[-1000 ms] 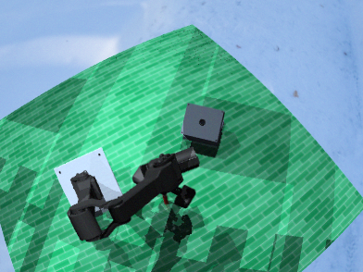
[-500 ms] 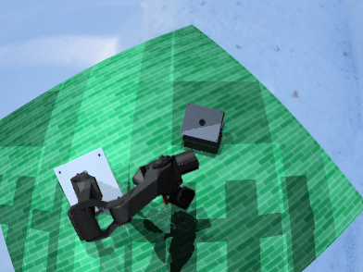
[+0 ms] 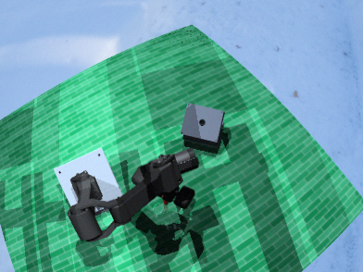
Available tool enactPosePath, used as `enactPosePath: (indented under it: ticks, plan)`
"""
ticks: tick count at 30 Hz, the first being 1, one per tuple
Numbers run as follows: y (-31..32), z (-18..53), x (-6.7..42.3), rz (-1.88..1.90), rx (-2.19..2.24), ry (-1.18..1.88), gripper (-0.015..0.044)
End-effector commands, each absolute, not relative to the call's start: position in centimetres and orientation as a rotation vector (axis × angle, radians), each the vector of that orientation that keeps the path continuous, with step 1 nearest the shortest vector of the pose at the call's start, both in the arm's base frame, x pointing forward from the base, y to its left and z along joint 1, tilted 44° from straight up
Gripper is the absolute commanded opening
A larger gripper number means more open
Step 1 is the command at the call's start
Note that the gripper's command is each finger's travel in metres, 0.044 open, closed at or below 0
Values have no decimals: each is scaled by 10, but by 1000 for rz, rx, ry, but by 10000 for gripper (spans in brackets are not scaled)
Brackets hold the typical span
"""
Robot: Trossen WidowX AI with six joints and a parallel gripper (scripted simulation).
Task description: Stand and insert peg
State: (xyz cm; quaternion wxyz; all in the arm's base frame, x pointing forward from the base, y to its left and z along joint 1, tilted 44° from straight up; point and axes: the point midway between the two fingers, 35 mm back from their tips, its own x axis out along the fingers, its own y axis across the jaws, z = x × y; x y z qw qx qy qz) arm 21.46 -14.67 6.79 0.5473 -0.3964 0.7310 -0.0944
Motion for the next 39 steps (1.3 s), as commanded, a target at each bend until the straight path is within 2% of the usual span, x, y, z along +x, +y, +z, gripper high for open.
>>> enactPosePath:
  ticks: [1,19,39]
  plan:
    - [-140,75,219,-226,-937,1724,0]
    - [-93,120,225,-223,-943,1729,0]
    - [-72,112,269,-56,-981,1639,0]
